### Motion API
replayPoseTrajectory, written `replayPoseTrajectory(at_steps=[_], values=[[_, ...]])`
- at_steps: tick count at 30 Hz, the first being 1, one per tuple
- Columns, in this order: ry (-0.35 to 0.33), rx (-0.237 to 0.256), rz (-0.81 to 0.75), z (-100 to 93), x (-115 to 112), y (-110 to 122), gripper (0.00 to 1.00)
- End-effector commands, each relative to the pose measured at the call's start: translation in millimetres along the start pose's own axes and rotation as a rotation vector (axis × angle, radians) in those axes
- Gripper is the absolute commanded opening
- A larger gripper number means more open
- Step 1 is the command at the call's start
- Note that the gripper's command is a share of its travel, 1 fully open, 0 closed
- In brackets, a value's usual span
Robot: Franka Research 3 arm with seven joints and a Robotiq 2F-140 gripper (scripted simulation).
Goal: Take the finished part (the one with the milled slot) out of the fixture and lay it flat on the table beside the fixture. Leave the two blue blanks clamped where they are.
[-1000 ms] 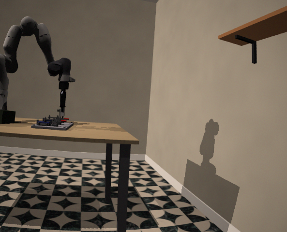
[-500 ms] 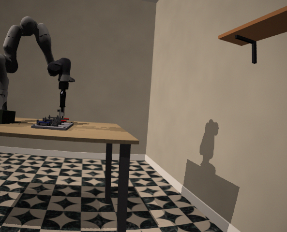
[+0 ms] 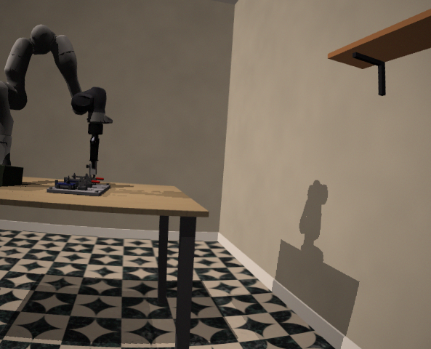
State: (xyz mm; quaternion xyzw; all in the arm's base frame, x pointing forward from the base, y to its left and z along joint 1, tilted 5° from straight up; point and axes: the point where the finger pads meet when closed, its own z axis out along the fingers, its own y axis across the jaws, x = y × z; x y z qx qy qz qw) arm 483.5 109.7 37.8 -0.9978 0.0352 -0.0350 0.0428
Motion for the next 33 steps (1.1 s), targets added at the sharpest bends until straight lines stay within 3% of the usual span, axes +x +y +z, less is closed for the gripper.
replayPoseTrajectory(at_steps=[1,15,16,33], values=[[-0.026,-0.004,-0.003,3.5,-11.2,0.0,0.0],[-0.026,-0.004,-0.003,3.5,-11.2,0.0,0.0],[-0.026,-0.004,-0.003,3.5,-11.2,0.0,0.28],[-0.026,-0.004,-0.003,3.5,-11.2,0.0,0.28]])
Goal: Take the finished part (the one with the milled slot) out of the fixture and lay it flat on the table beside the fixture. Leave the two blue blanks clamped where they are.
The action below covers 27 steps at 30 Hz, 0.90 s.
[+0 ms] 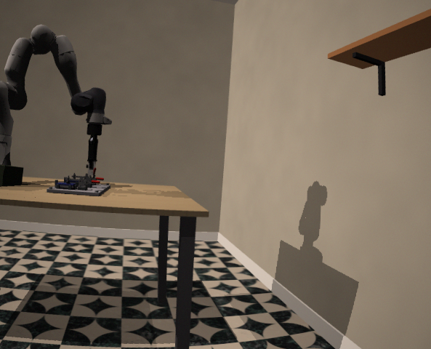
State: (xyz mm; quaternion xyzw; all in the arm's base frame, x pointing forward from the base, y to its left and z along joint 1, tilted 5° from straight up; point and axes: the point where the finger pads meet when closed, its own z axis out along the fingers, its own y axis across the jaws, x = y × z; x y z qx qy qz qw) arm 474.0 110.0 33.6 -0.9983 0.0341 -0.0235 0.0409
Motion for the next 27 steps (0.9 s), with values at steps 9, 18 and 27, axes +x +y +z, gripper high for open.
replayPoseTrajectory(at_steps=[9,18,27], values=[[-0.003,0.0,-0.001,0.1,-1,-1,0.28],[-0.003,0.0,-0.001,-5.8,-1,-1,0.28],[-0.003,0.0,-0.001,-24.3,-1,-1,0.28]])
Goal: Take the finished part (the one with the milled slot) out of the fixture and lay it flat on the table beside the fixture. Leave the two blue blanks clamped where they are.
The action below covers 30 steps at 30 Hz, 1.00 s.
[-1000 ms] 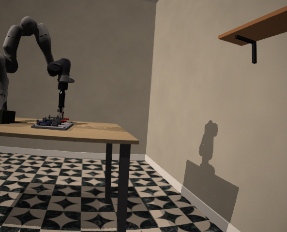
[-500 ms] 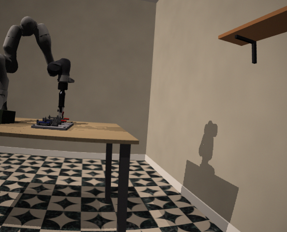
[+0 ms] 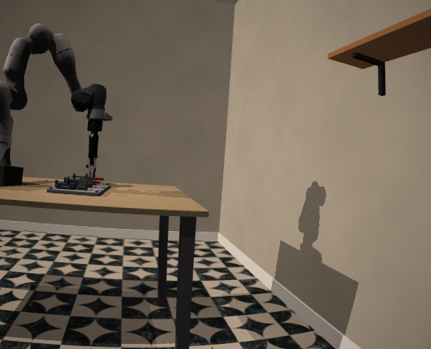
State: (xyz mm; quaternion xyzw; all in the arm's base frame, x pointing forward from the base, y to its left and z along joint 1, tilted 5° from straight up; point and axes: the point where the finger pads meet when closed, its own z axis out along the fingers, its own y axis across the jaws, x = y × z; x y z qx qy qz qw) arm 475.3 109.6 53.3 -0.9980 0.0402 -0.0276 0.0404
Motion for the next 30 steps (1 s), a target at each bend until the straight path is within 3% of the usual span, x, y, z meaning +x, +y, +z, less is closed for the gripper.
replayPoseTrajectory(at_steps=[1,11,30], values=[[-0.012,0.001,-0.013,-7.9,-4,1,0.28],[-0.012,0.001,-0.013,-29.4,-3,1,0.28],[-0.012,0.001,-0.013,-30.5,-3,1,0.28]])
